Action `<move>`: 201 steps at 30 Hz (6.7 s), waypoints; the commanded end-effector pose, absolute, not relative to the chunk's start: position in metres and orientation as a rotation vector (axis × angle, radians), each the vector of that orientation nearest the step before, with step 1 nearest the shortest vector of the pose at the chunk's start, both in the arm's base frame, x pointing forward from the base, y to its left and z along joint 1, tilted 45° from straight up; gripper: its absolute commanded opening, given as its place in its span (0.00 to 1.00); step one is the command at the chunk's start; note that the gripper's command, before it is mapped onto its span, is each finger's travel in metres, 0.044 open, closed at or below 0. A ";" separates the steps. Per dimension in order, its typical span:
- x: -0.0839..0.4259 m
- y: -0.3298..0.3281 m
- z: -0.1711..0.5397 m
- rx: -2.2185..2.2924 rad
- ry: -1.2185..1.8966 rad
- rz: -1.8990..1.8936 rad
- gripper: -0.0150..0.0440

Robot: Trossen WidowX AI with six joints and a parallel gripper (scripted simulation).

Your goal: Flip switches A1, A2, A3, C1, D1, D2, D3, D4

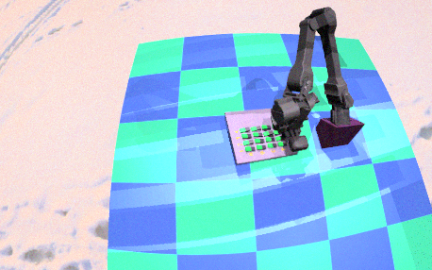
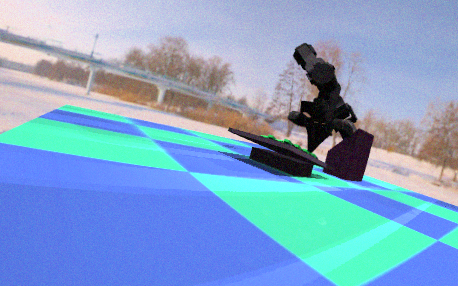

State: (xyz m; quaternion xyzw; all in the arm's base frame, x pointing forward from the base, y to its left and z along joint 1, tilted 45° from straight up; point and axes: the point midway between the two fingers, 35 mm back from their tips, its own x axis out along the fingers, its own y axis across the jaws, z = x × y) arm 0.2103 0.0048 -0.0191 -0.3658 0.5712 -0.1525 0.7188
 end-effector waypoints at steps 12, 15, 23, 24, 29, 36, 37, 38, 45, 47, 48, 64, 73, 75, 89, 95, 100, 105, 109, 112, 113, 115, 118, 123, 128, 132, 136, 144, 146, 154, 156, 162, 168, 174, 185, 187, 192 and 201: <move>0.210 0.003 -0.021 -0.816 1.264 -0.337 0.25; 0.211 0.002 -0.021 -0.816 1.264 -0.337 0.25; 0.211 0.002 -0.022 -0.816 1.264 -0.337 0.25; 0.211 0.002 -0.022 -0.816 1.264 -0.337 0.25; 0.211 0.001 -0.022 -0.816 1.264 -0.337 0.25; 0.211 0.001 -0.023 -0.816 1.264 -0.337 0.25; 0.211 0.001 -0.023 -0.816 1.264 -0.337 0.25; 0.211 0.000 -0.023 -0.816 1.264 -0.337 0.25; 0.209 0.015 -0.012 -0.806 1.272 -0.334 0.25; 0.201 0.032 0.007 -0.807 1.284 -0.338 0.25; 0.198 0.039 0.015 -0.809 1.288 -0.342 0.25; 0.202 0.022 0.034 -0.813 1.285 -0.343 0.25; 0.208 0.003 0.015 -0.816 1.264 -0.337 0.25; 0.208 0.003 0.015 -0.816 1.264 -0.337 0.25; 0.214 -0.009 0.002 -0.817 1.264 -0.338 0.25; 0.215 -0.013 -0.002 -0.817 1.263 -0.338 0.25; 0.215 -0.013 -0.002 -0.817 1.263 -0.338 0.25; 0.215 -0.013 -0.002 -0.817 1.263 -0.338 0.25; 0.215 -0.013 -0.002 -0.817 1.263 -0.338 0.25; 0.215 -0.013 -0.002 -0.817 1.263 -0.338 0.25; 0.215 -0.013 -0.002 -0.817 1.263 -0.338 0.25; 0.215 -0.013 -0.002 -0.817 1.263 -0.338 0.25; 0.215 -0.013 -0.002 -0.817 1.263 -0.338 0.25; 0.215 -0.013 -0.002 -0.817 1.263 -0.338 0.25; 0.215 -0.013 -0.002 -0.817 1.263 -0.338 0.25; 0.215 -0.013 -0.002 -0.817 1.263 -0.338 0.25; 0.215 -0.014 -0.003 -0.817 1.263 -0.338 0.25; 0.216 -0.014 -0.004 -0.817 1.263 -0.338 0.25; 0.216 -0.014 -0.004 -0.817 1.263 -0.338 0.25; 0.216 -0.015 -0.005 -0.817 1.263 -0.338 0.25; 0.216 -0.015 -0.005 -0.817 1.263 -0.338 0.25; 0.216 -0.016 -0.005 -0.817 1.263 -0.338 0.25; 0.216 -0.016 -0.006 -0.817 1.263 -0.338 0.25; 0.216 -0.011 -0.002 -0.809 1.265 -0.336 0.25; 0.199 0.027 0.040 -0.813 1.290 -0.347 0.25; 0.201 0.026 0.041 -0.813 1.290 -0.347 0.25; 0.222 0.016 0.058 -0.814 1.288 -0.349 0.25; 0.232 -0.007 0.034 -0.812 1.311 -0.362 0.25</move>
